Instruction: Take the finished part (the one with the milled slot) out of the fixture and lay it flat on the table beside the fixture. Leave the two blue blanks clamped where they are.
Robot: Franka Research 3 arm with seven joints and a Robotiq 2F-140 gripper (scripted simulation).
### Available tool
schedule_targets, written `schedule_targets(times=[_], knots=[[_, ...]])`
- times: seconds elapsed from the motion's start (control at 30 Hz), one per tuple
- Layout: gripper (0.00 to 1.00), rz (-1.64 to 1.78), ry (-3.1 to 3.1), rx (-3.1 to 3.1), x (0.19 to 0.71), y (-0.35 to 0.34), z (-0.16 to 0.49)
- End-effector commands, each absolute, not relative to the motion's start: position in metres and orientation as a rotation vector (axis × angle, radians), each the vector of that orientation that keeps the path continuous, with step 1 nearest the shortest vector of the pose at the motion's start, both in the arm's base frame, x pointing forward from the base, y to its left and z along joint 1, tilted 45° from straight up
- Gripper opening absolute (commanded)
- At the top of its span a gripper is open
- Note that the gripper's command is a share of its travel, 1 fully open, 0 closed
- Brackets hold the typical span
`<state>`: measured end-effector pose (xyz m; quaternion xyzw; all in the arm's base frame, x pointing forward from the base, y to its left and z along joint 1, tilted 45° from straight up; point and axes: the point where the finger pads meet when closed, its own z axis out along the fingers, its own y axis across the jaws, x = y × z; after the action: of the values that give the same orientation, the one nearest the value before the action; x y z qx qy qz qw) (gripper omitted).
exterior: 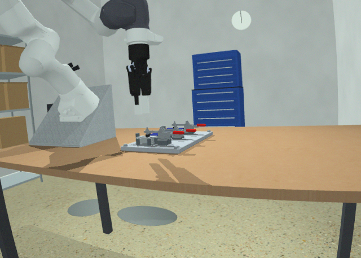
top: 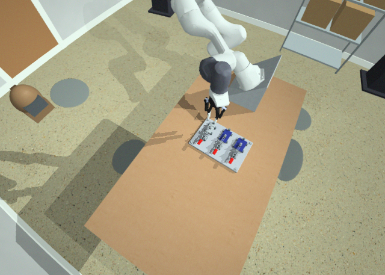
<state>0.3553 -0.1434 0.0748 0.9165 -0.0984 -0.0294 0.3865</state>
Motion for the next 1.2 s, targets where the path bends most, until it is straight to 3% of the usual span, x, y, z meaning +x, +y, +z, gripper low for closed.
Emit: schedule_targets(times=[0.0,0.3,1.17], knots=[[0.28,-0.046,-0.272,2.339,0.360,-0.143,0.071],[0.28,-0.046,-0.272,2.339,0.371,-0.146,0.072],[0.28,-0.046,-0.272,2.339,0.489,-0.171,0.078]])
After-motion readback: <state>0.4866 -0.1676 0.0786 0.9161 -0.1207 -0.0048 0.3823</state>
